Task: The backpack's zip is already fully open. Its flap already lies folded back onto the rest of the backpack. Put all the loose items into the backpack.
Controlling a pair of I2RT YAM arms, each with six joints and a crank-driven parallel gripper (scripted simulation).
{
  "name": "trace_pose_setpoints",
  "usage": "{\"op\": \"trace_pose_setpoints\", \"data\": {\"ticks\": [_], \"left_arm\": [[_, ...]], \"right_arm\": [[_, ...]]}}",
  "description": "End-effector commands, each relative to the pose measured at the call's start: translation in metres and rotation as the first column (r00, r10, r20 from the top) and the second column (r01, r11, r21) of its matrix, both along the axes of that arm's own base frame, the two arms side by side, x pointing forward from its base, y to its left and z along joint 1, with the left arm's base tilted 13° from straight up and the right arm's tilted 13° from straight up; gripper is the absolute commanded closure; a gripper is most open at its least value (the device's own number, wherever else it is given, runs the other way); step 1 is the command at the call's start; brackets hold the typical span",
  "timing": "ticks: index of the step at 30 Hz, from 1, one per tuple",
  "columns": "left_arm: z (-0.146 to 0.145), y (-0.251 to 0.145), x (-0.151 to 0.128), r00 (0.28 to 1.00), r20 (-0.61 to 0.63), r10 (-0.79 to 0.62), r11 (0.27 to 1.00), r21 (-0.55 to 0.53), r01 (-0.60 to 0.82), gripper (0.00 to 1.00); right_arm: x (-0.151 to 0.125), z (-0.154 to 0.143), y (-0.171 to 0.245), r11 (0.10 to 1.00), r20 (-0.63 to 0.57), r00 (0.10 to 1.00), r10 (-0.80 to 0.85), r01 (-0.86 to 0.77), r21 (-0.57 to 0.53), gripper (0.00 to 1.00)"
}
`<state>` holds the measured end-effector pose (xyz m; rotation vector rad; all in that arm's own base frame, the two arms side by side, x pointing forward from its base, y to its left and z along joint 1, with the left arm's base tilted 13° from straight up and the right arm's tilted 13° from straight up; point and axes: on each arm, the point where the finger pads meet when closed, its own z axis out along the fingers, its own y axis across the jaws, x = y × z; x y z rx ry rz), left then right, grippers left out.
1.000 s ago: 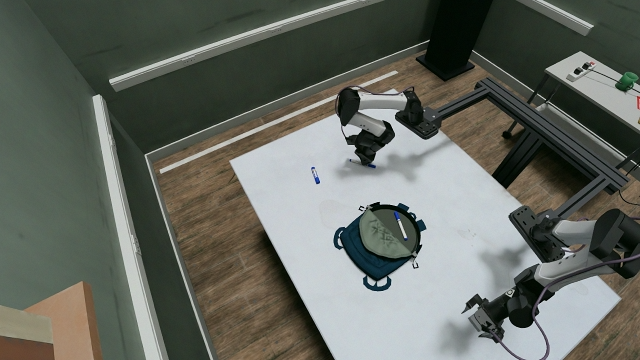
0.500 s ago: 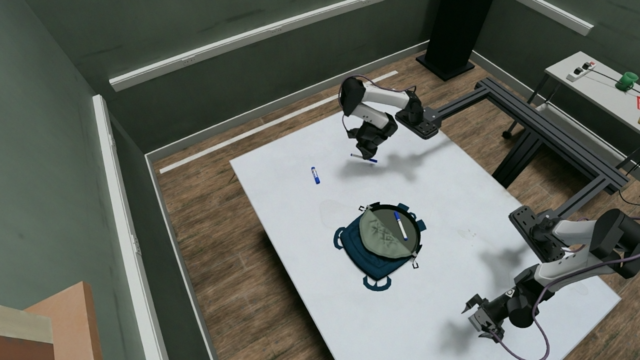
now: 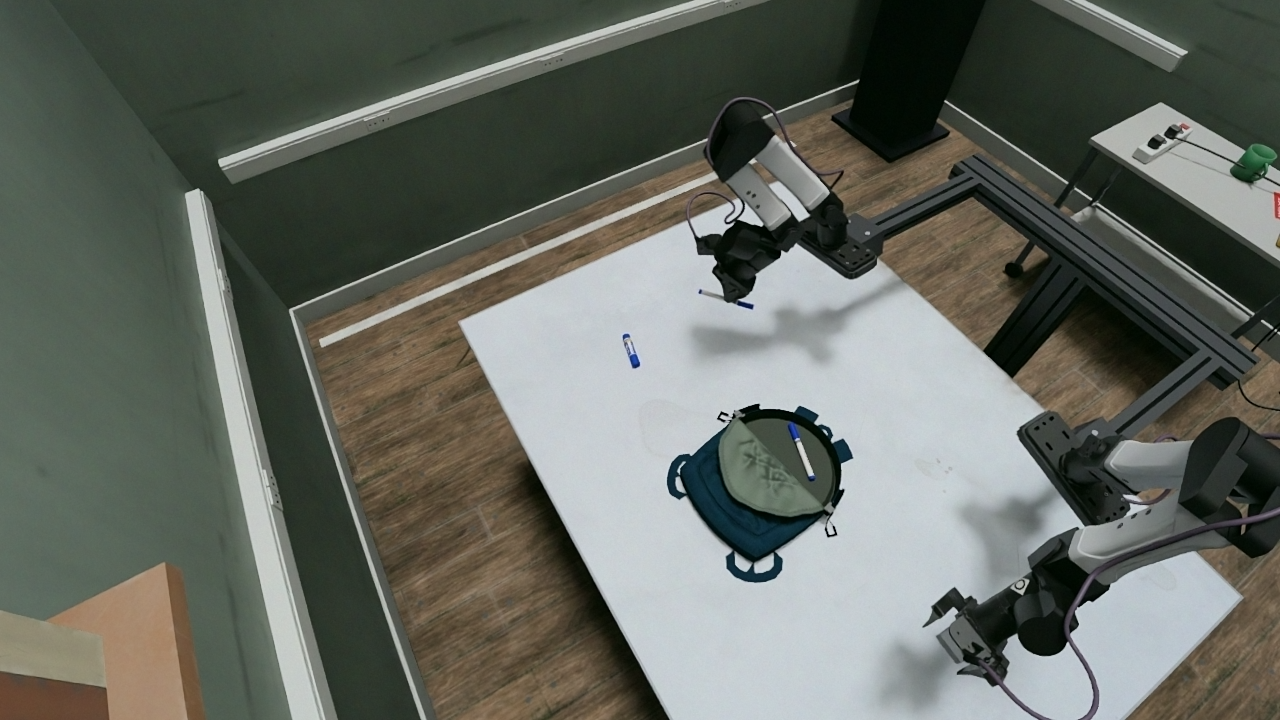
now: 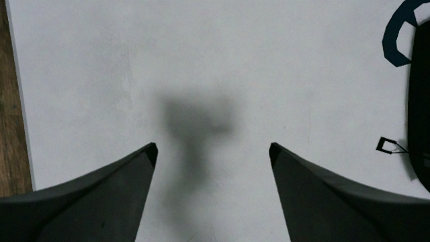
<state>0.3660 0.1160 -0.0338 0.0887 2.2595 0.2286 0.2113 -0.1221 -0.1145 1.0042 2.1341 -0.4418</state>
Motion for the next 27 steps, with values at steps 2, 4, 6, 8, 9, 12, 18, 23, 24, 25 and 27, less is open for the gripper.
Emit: {"op": "trace_pose_setpoints", "data": {"ticks": [2,4,6,8,9,12,18,23,24,25,27], "left_arm": [[0.004,-0.001,0.004,1.000,0.014,-0.005,1.000,0.002,0.005,0.10],[0.004,-0.001,0.004,1.000,0.014,-0.005,1.000,0.002,0.005,0.10],[0.004,-0.001,0.004,1.000,0.014,-0.005,1.000,0.002,0.005,0.10],[0.004,-0.001,0.004,1.000,0.014,-0.005,1.000,0.002,0.005,0.10],[0.004,-0.001,0.004,1.000,0.014,-0.005,1.000,0.002,0.005,0.10],[0.004,-0.001,0.004,1.000,0.014,-0.005,1.000,0.002,0.005,0.10],[0.004,-0.001,0.004,1.000,0.014,-0.005,1.000,0.002,0.005,0.10],[0.004,-0.001,0.004,1.000,0.014,-0.005,1.000,0.002,0.005,0.10],[0.004,-0.001,0.004,1.000,0.014,-0.005,1.000,0.002,0.005,0.10],[0.004,-0.001,0.004,1.000,0.014,-0.005,1.000,0.002,0.005,0.10],[0.004,-0.001,0.004,1.000,0.014,-0.005,1.000,0.002,0.005,0.10]], "right_arm": [[-0.007,0.006,0.005,1.000,-0.054,0.998,-0.018,0.019,0.016,0.94],[-0.012,0.003,0.014,1.000,-0.074,0.997,0.020,-0.019,0.015,0.94],[-0.021,-0.005,0.023,0.998,-0.117,0.991,0.059,-0.057,0.019,0.94],[-0.014,-0.006,0.029,0.995,-0.115,0.989,0.097,-0.096,0.012,0.94],[-0.014,-0.007,0.037,0.991,-0.126,0.983,0.135,-0.135,0.009,0.94],[-0.011,-0.011,0.058,0.967,-0.154,0.956,0.251,-0.254,-0.002,0.94],[-0.006,-0.020,0.102,0.879,-0.214,0.860,0.464,-0.477,-0.012,0.94],[-0.002,-0.026,0.131,0.794,-0.249,0.770,0.587,-0.608,-0.010,0.94],[-0.002,-0.026,0.131,0.794,-0.249,0.770,0.587,-0.608,-0.010,0.94],[0.008,-0.021,0.143,0.770,-0.224,0.753,0.619,-0.638,-0.018,0.94],[0.003,-0.030,0.157,0.712,-0.263,0.686,0.679,-0.702,0.007,0.94]]}}
